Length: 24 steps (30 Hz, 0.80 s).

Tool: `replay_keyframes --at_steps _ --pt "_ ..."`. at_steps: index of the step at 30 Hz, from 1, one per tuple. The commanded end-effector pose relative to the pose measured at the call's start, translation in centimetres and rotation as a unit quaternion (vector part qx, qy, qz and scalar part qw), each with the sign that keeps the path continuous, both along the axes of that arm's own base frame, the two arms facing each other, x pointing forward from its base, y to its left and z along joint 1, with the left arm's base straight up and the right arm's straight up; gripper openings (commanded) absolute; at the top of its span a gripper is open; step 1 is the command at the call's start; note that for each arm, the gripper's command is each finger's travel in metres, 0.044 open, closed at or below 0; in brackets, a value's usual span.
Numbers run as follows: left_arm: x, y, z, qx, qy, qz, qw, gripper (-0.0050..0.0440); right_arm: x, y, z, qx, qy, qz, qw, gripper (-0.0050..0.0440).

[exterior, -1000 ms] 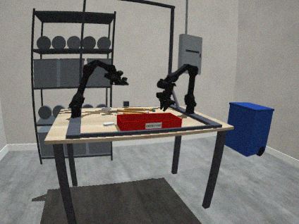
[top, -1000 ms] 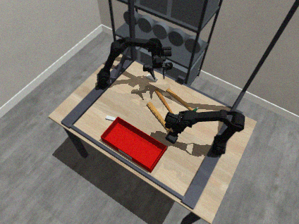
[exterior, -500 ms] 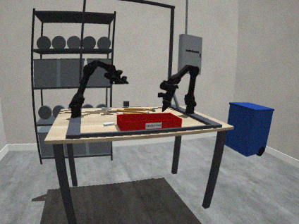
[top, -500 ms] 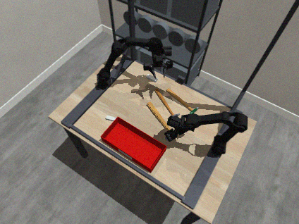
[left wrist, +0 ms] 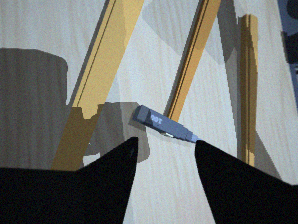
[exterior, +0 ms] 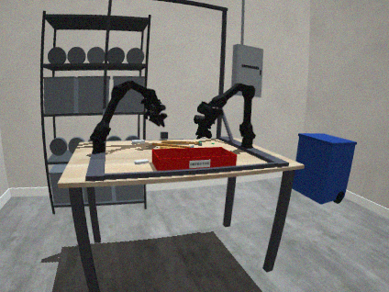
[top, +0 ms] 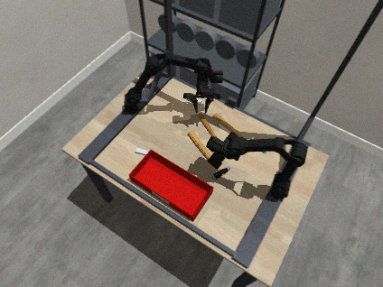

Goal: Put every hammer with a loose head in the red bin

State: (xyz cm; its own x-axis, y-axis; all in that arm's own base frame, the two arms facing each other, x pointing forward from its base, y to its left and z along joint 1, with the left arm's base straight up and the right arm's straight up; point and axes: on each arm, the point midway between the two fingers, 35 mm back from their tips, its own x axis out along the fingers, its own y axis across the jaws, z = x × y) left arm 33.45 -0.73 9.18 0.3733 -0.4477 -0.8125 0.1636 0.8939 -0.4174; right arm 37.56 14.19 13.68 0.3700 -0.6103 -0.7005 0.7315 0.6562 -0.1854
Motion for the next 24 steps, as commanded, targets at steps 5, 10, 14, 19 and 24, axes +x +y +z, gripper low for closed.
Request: replay_keyframes --at_steps 5,10,14,19,24 --pt "1.9 -1.3 0.2 -0.032 0.106 0.119 0.987 0.0178 -0.4 1.0 -3.9 0.109 0.102 0.029 0.988 0.0225" --pt "2.6 -2.3 -0.5 -0.035 0.191 0.215 0.957 0.0178 -0.9 2.2 -6.6 0.196 0.172 0.059 0.964 0.0225" --pt "3.1 -3.2 -1.1 -0.028 0.248 0.294 0.922 0.0178 -1.2 3.3 -8.1 0.266 0.214 0.089 0.936 0.0225" --pt "3.4 -3.9 -1.7 -0.015 0.282 0.353 0.892 0.0178 -1.3 3.9 -8.6 0.299 0.228 0.105 0.921 0.0225" --pt "3.9 -4.2 -3.1 0.034 0.303 0.448 0.840 0.0178 -1.3 4.1 -8.6 0.309 0.231 0.110 0.916 0.0225"
